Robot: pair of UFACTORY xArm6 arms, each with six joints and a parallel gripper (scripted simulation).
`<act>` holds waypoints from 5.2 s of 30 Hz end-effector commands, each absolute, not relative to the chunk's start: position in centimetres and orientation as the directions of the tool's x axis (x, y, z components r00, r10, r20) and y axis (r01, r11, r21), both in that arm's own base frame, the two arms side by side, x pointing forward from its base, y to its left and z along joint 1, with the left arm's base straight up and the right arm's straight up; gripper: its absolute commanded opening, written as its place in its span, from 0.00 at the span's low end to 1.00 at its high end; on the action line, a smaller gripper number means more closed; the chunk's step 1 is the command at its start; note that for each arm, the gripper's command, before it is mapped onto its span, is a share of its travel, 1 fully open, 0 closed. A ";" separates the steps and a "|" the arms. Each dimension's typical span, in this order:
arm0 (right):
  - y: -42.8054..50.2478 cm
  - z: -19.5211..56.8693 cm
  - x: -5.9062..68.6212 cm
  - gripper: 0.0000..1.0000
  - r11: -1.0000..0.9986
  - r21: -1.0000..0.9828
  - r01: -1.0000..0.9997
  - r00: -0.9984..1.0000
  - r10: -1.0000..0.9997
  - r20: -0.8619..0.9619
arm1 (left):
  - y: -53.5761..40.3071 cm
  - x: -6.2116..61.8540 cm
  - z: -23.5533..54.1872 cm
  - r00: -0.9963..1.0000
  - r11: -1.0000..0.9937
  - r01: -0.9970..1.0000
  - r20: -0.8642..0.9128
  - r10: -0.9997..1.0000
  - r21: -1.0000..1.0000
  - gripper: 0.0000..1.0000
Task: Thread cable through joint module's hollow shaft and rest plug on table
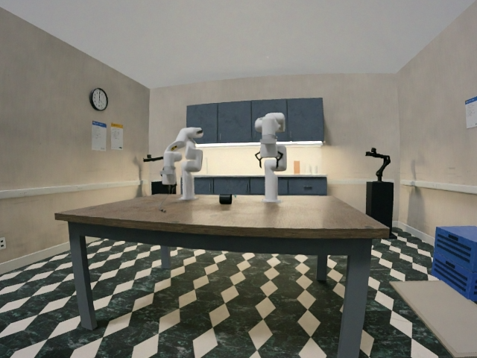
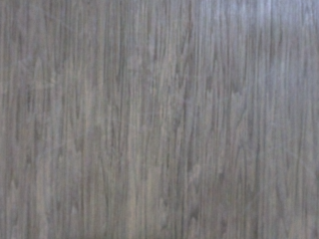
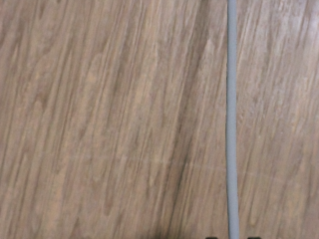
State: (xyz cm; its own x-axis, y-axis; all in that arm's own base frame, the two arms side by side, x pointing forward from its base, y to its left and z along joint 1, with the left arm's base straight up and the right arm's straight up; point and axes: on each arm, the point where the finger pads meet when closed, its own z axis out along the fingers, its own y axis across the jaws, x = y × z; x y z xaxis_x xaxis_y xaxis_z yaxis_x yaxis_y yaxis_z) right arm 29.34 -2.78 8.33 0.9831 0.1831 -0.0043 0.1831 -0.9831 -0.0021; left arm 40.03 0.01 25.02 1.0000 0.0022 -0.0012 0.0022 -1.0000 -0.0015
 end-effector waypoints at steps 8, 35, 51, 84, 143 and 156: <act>-0.9 8.7 30.7 0.00 -0.998 0.005 0.056 0.998 0.056 0.016 | 0.1 40.5 25.7 1.000 -1.000 0.002 0.020 0.002 0.003 1.00; 3.1 8.3 31.7 0.00 -0.982 0.001 -0.190 0.982 -0.190 0.017 | 0.1 40.5 25.7 1.000 -1.000 0.002 0.020 0.002 0.003 1.00; 6.4 8.1 32.1 0.00 -0.932 -0.004 -0.363 0.932 -0.363 0.018 | 0.1 40.5 25.7 1.000 -1.000 0.002 0.020 0.002 0.003 1.00; 11.9 7.5 32.0 0.00 -0.769 -0.012 -0.640 0.768 -0.640 0.015 | 0.1 40.5 25.7 1.000 -1.000 0.002 0.020 0.002 0.003 1.00; 22.0 6.3 29.5 0.00 -0.271 -0.022 -0.962 0.271 -0.962 0.001 | 0.1 40.5 25.7 1.000 -1.000 0.002 0.020 0.002 0.003 1.00; 23.6 6.0 28.7 0.00 -0.190 -0.022 -0.982 0.190 -0.982 -0.003 | 0.1 40.5 25.7 1.000 -1.000 0.002 0.020 0.002 0.003 1.00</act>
State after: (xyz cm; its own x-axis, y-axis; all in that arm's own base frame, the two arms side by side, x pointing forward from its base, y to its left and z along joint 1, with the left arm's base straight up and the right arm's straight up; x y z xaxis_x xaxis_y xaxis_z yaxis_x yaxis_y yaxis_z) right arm 28.43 22.62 5.61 0.2249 -0.9744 -0.0002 -0.9744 -0.2249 -0.0006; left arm 40.03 0.01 25.02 1.0000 0.0022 -0.0012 0.0022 -1.0000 -0.0015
